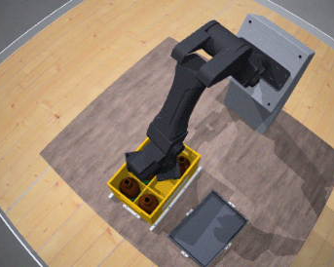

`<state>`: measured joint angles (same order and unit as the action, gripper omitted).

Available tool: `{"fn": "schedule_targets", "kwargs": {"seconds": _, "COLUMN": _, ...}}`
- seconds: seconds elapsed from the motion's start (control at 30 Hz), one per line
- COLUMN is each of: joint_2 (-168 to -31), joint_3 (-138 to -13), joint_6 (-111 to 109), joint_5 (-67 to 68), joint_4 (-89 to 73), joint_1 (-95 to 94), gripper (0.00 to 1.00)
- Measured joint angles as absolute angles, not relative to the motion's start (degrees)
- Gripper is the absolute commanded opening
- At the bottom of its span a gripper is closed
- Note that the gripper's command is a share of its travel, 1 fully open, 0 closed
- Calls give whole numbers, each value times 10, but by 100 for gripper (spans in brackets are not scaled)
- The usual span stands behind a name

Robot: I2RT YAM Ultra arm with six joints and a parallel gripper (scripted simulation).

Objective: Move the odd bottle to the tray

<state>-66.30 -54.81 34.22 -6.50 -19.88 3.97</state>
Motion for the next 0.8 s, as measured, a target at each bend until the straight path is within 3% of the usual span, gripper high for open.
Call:
{"fn": "schedule_targets", "kwargs": {"seconds": 0.4, "joint_2": -663, "joint_3": -548, "joint_6": 354, "joint_5": -37, "joint_4": -195, "joint_1": 38, "gripper": 0}}
{"fn": "schedule_targets", "kwargs": {"seconds": 0.43, "joint_2": -663, "joint_3": -548, "joint_6": 355, "joint_5": -37, "joint_4": -195, "joint_1": 38, "gripper": 61}}
{"fn": "schedule_targets", "kwargs": {"seconds": 0.8, "joint_2": -663, "joint_3": -548, "joint_6": 355, "joint_5": -35, "joint_4": -195, "joint_1": 38, "gripper": 61}}
